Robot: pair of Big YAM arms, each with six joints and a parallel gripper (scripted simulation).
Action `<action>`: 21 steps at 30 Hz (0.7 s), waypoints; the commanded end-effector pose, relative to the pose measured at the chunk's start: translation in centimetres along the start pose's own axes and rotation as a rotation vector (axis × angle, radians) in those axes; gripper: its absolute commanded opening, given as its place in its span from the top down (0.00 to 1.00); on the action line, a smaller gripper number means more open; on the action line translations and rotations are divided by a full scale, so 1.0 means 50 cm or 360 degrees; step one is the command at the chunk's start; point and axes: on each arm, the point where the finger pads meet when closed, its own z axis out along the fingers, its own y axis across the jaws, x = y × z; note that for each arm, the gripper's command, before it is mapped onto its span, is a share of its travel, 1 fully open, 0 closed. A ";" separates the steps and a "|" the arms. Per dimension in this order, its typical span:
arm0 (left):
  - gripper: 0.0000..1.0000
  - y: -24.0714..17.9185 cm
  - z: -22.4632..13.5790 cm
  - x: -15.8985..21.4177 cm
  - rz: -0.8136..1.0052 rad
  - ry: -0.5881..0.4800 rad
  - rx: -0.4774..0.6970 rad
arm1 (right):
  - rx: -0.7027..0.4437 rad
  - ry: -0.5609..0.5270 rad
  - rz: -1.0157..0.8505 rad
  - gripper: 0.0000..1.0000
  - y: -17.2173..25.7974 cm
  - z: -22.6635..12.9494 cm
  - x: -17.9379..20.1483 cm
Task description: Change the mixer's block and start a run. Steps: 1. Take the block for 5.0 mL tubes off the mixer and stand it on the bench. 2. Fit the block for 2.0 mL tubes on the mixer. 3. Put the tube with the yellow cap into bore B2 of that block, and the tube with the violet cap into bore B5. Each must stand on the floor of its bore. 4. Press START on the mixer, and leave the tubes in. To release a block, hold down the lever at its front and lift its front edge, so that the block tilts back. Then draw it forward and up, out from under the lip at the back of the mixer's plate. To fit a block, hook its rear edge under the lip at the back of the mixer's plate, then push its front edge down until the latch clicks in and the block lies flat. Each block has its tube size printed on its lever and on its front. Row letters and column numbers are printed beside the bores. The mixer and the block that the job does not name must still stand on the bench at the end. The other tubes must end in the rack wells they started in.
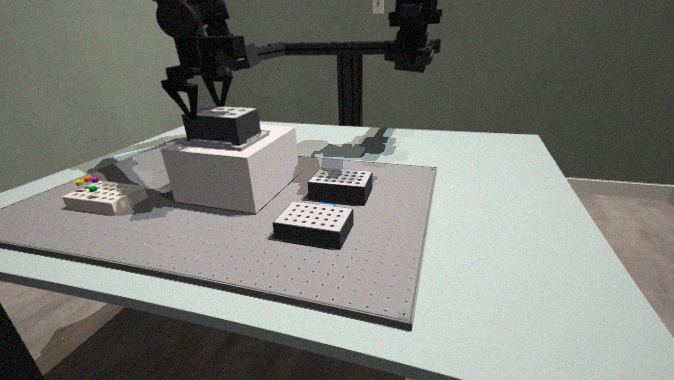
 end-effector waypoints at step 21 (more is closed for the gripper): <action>1.00 0.003 -0.023 -0.036 -0.0025 -0.0055 0.0005 | -0.0009 -0.0006 -0.0006 0.00 -0.006 0.041 0.001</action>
